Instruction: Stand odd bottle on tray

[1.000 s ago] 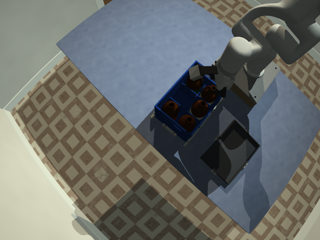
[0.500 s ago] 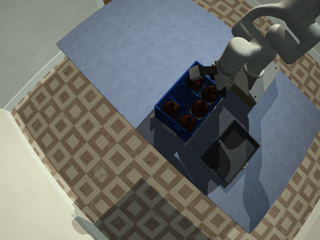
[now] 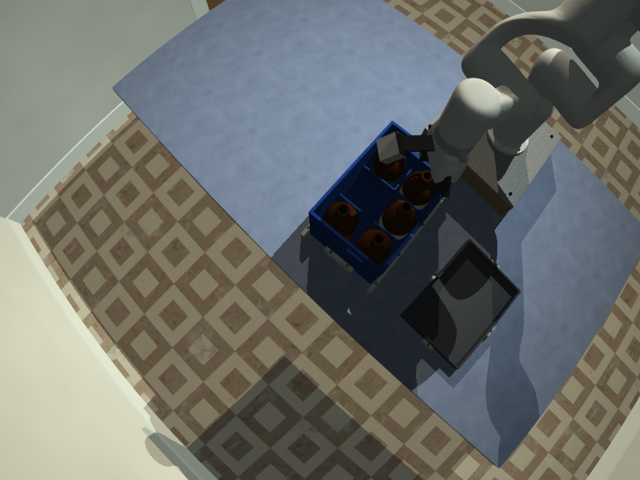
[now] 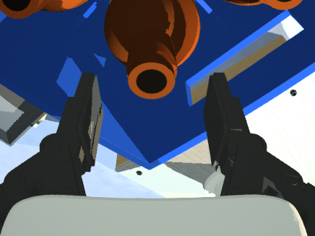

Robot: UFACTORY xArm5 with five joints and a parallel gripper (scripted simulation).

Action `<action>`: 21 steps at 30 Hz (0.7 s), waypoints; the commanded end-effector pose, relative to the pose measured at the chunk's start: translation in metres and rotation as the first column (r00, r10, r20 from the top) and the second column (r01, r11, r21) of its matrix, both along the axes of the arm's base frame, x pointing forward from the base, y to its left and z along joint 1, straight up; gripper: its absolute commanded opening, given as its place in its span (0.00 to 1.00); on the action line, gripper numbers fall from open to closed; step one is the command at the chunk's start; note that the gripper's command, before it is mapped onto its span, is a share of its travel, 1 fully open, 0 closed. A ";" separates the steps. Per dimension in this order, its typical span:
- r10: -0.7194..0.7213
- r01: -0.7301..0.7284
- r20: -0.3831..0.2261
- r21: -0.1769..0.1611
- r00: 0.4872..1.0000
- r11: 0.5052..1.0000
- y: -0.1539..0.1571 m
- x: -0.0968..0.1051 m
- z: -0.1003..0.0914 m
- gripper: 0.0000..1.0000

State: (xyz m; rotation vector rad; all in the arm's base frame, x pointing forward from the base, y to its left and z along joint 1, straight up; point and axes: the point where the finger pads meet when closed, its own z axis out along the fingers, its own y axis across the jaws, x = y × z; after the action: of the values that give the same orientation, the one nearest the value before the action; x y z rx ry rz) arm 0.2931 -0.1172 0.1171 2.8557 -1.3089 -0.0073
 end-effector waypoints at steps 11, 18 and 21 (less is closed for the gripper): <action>0.000 0.000 0.003 -0.001 1.000 1.000 0.000 0.001 -0.013 0.65; 0.000 0.000 0.003 -0.001 1.000 1.000 0.000 0.001 -0.021 0.65; 0.000 0.000 0.003 -0.001 1.000 1.000 0.000 0.001 -0.023 0.65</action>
State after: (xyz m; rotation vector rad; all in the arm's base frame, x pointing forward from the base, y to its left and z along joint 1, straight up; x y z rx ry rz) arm 0.2929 -0.1171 0.0950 2.8556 -1.3089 -0.0074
